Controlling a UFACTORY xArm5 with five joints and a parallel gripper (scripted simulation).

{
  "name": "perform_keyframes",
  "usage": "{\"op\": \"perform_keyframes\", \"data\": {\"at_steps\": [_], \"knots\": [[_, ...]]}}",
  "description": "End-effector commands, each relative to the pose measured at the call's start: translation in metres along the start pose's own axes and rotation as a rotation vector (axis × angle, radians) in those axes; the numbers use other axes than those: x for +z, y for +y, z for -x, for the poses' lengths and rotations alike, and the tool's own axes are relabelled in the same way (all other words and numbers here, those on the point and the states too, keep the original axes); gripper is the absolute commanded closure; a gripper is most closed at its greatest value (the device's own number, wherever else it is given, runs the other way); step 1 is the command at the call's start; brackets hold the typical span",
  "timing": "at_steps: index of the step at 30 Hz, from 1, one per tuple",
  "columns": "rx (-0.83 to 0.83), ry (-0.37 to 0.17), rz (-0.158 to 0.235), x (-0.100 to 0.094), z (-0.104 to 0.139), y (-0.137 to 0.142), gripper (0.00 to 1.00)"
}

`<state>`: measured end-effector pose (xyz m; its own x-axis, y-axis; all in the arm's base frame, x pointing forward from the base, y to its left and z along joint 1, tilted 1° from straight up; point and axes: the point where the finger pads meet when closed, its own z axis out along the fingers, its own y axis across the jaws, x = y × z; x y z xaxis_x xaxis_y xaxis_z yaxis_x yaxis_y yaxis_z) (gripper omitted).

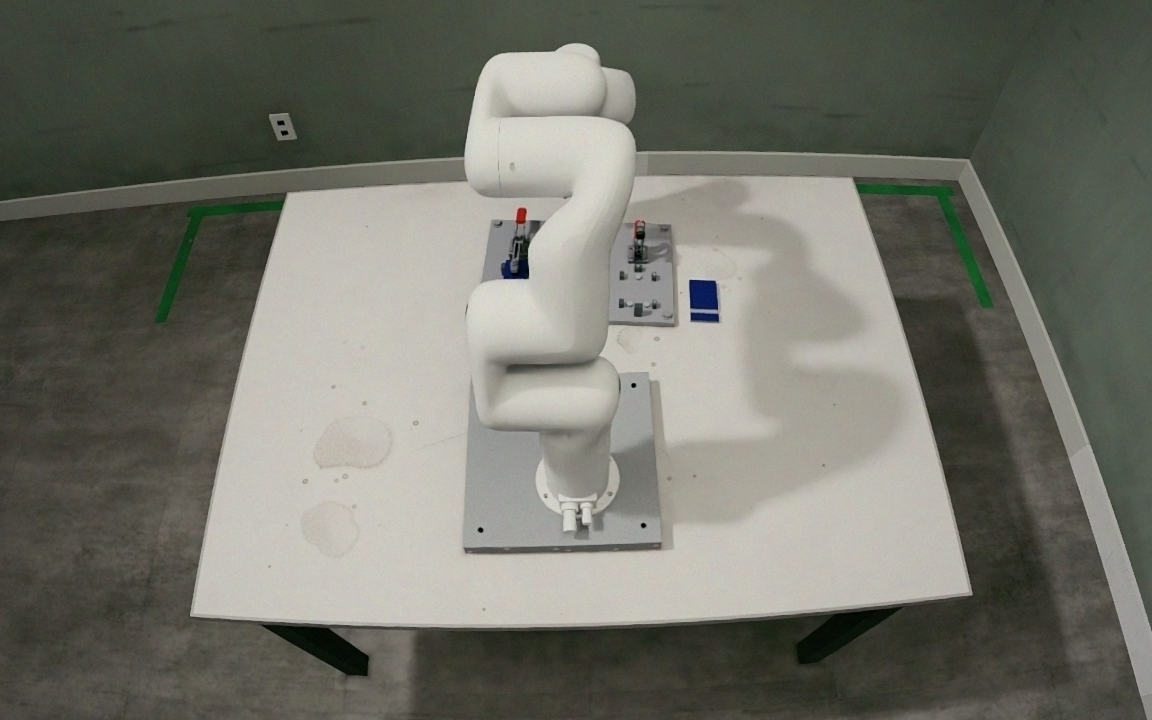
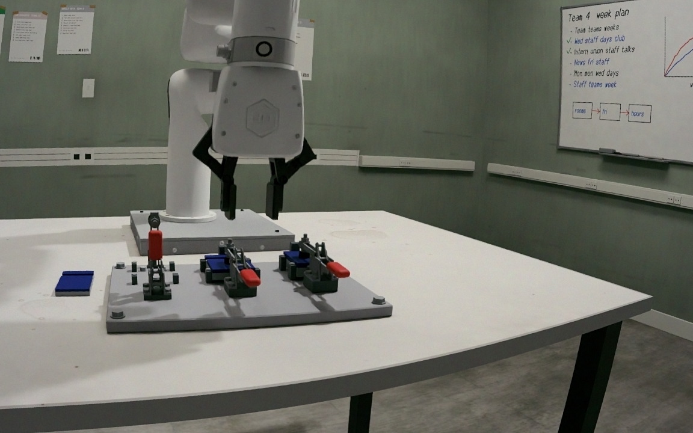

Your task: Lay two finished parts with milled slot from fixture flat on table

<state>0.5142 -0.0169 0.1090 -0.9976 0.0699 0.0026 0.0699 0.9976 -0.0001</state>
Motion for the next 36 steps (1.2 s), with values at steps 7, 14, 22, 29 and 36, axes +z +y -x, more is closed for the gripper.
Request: {"op": "perform_keyframes", "data": {"at_steps": [7,14,22,29,36], "knots": [[0.0,-0.004,0.0,0.028,0.002,0.0,0.52],[0.0,-0.004,0.0,0.05,0.002,0.001,0.52],[0.0,-0.004,0.0,0.058,0.002,0.001,0.52],[0.0,-0.004,0.0,0.058,0.002,0.001,0.52],[0.0,-0.004,0.0,0.058,0.002,0.0,0.52]]}}
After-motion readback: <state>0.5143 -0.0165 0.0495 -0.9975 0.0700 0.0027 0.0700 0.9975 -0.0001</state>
